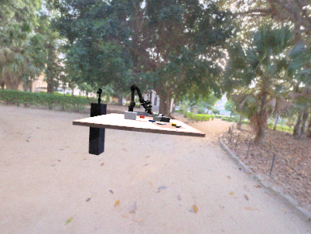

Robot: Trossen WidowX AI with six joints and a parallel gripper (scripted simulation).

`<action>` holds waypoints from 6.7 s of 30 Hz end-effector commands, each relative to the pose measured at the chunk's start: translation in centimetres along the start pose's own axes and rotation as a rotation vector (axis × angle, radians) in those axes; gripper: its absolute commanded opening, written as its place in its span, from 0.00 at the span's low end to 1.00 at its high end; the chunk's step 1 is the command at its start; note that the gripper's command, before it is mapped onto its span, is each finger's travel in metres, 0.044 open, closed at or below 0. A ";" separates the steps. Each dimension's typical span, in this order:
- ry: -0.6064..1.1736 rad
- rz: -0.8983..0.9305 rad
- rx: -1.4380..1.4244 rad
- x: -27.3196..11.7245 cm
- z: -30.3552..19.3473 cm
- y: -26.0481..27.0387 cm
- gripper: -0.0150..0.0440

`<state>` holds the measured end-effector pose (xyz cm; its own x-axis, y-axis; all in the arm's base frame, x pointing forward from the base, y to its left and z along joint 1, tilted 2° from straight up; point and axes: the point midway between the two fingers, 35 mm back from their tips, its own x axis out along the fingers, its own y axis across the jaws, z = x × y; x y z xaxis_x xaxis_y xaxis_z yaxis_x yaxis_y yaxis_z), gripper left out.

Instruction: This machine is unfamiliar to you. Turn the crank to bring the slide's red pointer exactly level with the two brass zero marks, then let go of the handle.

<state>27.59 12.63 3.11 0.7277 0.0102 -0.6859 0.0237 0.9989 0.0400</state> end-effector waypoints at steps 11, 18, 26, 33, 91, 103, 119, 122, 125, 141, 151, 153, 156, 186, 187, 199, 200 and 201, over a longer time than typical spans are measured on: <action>-0.009 0.012 0.000 -0.4 0.4 1.4 0.25; -0.009 0.012 0.000 -0.4 0.4 1.6 0.25; -0.009 0.012 0.000 -0.4 0.3 1.8 0.25; -0.009 0.013 0.000 -0.3 0.2 2.1 0.25; -0.012 0.010 0.000 1.6 -1.7 4.5 0.52; -0.012 0.010 0.000 1.5 -1.7 4.5 1.00; -0.013 0.011 0.001 -2.0 1.9 4.5 1.00; -0.014 0.012 0.000 -2.8 2.8 4.6 1.00; -0.014 0.012 0.000 -4.5 4.7 4.7 1.00; 0.046 0.093 -0.100 -3.6 10.0 3.5 1.00; 0.033 0.210 -0.236 -0.3 14.0 1.4 1.00; 0.021 0.233 -0.265 0.3 14.9 0.8 1.00; -0.003 0.266 -0.309 1.2 16.2 -0.3 1.00; -0.028 0.291 -0.348 5.4 13.8 -1.3 1.00; -0.028 0.291 -0.347 5.4 13.9 -1.3 1.00; -0.006 0.263 -0.310 1.2 16.3 -0.4 1.00; 0.002 0.253 -0.297 0.8 15.9 0.0 1.00; 0.009 0.242 -0.283 0.5 15.5 0.4 1.00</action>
<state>39.90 11.25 14.57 0.6972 0.2615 -0.6674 -0.3598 0.9330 -0.0103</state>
